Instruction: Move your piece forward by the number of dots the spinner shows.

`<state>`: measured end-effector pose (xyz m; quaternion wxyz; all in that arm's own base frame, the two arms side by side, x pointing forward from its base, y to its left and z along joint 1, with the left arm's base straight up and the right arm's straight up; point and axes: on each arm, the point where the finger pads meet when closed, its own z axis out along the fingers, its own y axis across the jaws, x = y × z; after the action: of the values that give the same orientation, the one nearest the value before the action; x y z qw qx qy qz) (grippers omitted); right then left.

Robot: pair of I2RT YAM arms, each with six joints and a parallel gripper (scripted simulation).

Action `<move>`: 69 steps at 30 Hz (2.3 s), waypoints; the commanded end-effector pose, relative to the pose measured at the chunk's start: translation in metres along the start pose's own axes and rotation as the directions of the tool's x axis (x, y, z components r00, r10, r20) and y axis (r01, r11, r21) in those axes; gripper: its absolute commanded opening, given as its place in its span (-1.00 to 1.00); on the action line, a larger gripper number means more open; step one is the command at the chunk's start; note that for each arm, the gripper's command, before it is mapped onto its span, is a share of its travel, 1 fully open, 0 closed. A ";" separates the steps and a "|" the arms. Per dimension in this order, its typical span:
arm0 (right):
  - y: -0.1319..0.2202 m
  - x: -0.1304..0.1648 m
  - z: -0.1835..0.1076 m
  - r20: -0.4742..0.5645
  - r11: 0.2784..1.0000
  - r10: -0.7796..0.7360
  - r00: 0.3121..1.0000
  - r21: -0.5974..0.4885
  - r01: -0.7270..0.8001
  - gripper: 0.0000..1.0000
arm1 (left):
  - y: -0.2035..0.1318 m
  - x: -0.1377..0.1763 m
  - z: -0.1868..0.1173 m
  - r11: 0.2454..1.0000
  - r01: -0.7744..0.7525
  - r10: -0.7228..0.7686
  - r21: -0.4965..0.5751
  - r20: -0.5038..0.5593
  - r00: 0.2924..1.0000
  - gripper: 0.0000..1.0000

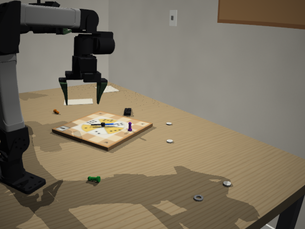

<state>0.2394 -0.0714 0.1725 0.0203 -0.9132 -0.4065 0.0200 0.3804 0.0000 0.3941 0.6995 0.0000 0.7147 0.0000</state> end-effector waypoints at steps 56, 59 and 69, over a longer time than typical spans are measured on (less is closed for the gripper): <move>0.115 0.065 0.049 0.227 0.552 -0.785 0.577 -0.166 0.817 -0.47 | 0.000 -0.003 -0.001 1.000 0.000 0.000 0.000 0.008 1.000 -1.00; 0.139 0.077 0.045 0.301 0.431 -0.832 0.467 -0.182 0.884 -0.47 | 0.000 -0.003 -0.001 1.000 0.000 0.000 0.000 0.008 1.000 -1.00; 0.175 0.104 0.065 0.442 0.097 -0.889 0.123 -0.083 0.992 -0.47 | 0.000 -0.004 -0.001 1.000 0.000 0.000 0.000 0.011 1.000 -1.00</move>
<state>0.4063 -0.1005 0.0829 -0.1370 -0.4760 -0.8670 0.0546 0.3804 0.0000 0.3952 0.7010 0.0000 0.7132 0.0000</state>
